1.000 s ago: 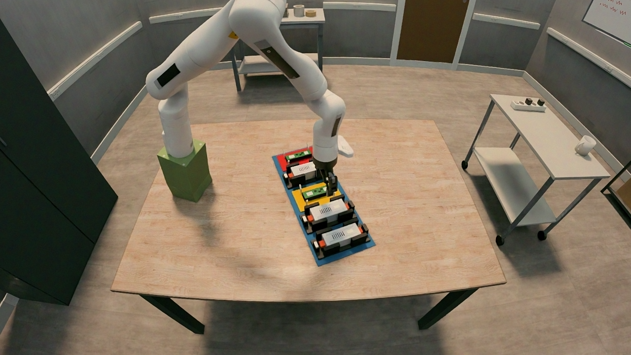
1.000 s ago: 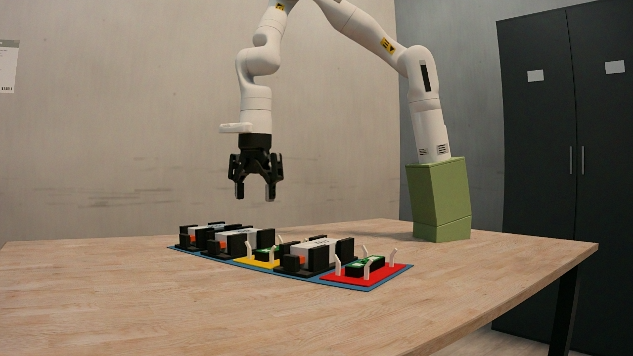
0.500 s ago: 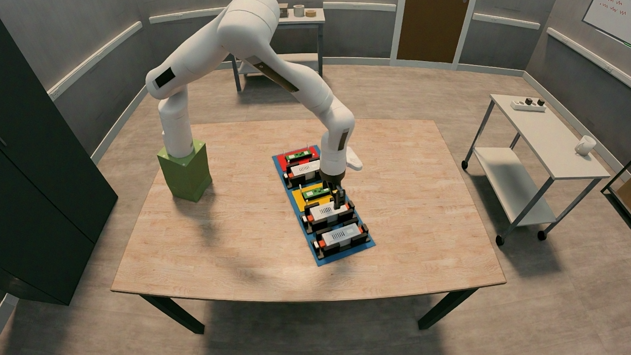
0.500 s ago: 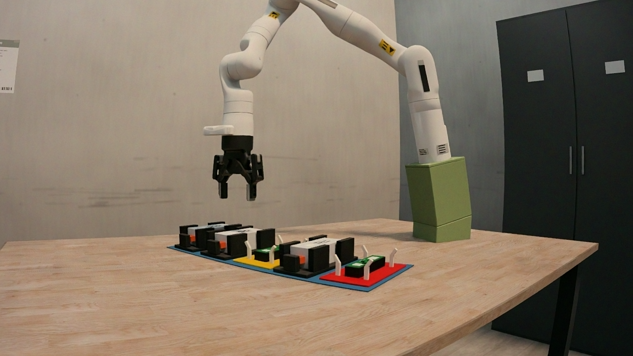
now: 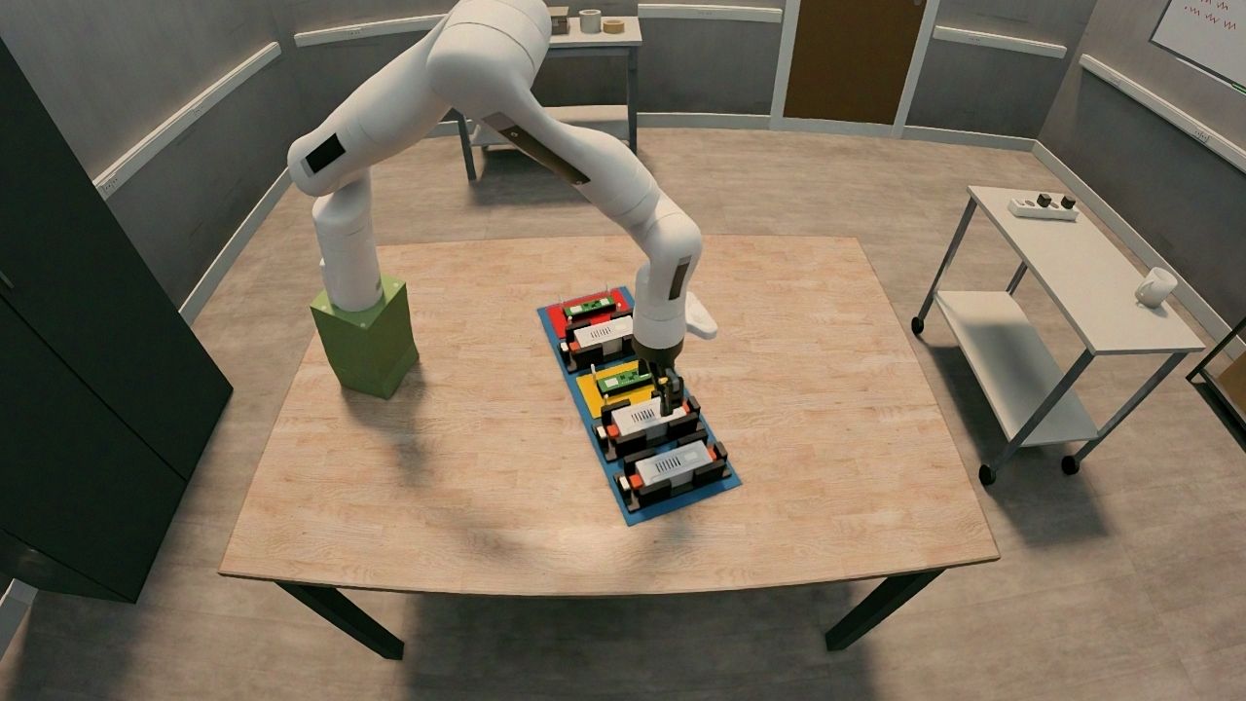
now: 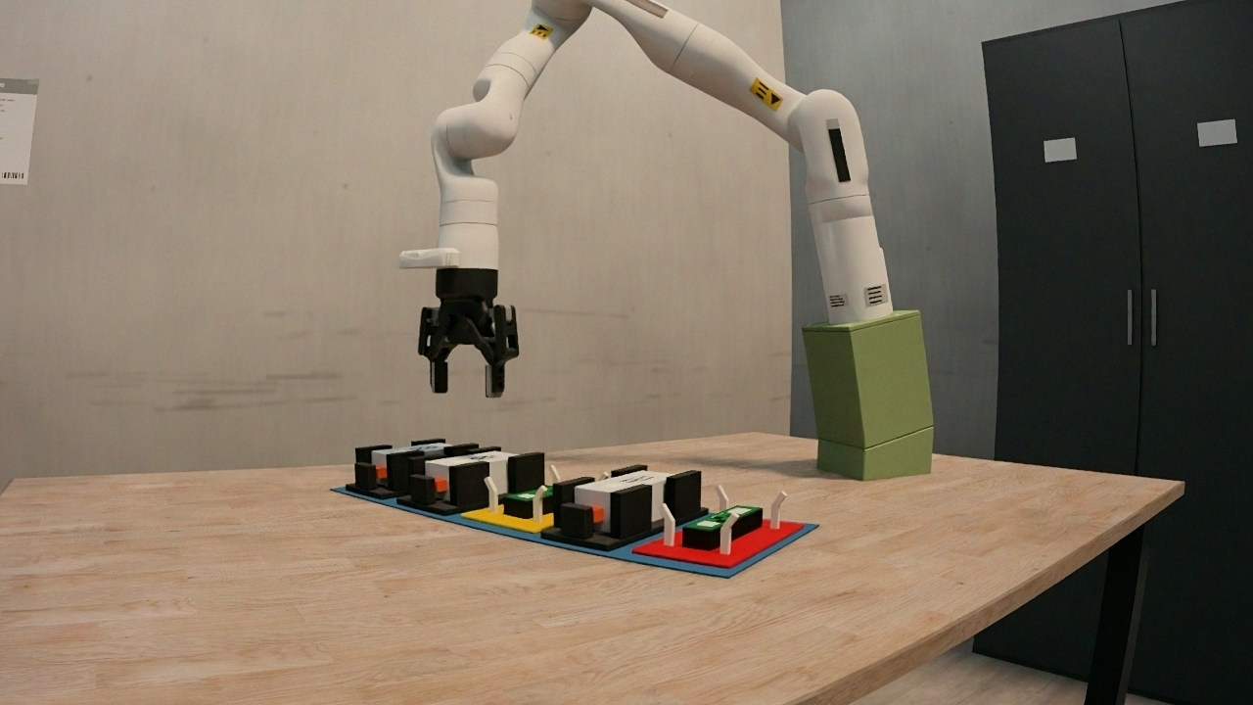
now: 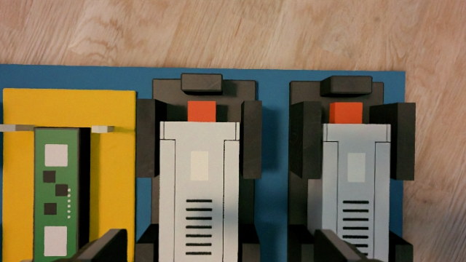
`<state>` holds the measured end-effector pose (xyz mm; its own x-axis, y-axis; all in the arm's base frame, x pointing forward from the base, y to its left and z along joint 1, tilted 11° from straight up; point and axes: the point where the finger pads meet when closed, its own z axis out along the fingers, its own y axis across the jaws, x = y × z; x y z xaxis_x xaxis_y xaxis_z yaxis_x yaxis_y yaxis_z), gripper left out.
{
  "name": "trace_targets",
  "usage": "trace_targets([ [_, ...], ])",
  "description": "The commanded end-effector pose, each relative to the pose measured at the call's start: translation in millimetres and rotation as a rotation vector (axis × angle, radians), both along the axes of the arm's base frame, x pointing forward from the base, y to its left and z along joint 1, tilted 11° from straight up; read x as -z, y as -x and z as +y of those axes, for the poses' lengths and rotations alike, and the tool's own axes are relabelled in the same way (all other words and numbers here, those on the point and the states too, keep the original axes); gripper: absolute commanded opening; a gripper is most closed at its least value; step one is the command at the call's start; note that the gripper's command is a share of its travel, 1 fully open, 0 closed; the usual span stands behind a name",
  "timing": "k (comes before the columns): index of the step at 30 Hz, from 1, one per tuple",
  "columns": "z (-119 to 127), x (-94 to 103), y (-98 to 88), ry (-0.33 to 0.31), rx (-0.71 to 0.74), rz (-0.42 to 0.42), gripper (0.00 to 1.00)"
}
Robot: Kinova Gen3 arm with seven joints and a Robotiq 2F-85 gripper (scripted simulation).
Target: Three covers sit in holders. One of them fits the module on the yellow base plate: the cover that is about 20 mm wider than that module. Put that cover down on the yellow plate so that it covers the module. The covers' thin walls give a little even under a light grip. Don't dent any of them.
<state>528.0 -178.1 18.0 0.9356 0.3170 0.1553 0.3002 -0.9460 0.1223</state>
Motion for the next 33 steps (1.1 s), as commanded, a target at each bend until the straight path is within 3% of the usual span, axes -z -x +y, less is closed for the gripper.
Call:
trace_targets([
  [1, -0.2, -1.0, -0.6, 0.001, 0.000, -0.002, 1.00],
  [33, 11.1, 0.2, 3.6, 0.001, 0.000, -0.002, 1.00],
])
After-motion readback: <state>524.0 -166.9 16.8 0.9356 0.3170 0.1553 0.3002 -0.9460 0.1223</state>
